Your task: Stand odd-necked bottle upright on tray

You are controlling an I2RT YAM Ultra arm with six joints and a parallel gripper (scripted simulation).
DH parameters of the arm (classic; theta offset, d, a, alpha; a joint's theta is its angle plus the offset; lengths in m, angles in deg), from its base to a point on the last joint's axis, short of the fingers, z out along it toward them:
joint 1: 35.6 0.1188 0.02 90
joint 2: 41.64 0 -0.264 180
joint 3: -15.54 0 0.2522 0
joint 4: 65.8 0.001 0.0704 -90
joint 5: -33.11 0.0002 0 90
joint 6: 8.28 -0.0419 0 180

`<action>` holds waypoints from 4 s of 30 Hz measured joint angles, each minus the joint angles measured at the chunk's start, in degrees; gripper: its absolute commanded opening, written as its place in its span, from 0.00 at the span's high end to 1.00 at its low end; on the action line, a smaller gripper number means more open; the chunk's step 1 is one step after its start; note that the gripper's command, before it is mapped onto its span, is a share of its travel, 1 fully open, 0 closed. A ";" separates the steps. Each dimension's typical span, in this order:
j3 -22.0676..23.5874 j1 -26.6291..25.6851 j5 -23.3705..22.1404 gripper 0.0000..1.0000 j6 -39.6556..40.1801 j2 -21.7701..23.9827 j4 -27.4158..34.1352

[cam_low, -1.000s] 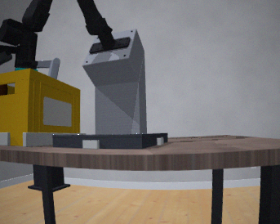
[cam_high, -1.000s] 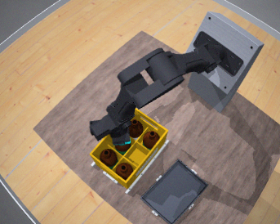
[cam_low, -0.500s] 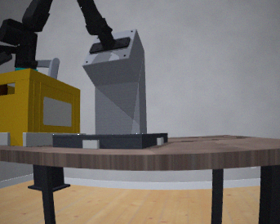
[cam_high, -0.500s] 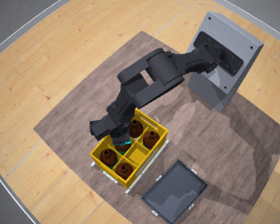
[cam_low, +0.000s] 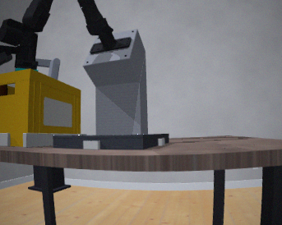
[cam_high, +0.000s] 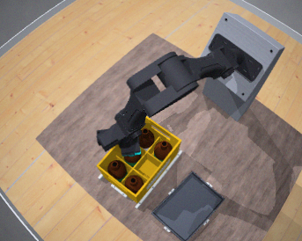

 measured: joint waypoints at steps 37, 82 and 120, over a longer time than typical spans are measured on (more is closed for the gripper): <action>0.00 0.11 0.07 1.00 -0.02 -0.02 -0.04; 0.00 0.11 0.07 1.00 -0.02 -0.02 -0.04; 0.00 0.09 0.04 0.39 -0.04 0.00 -0.11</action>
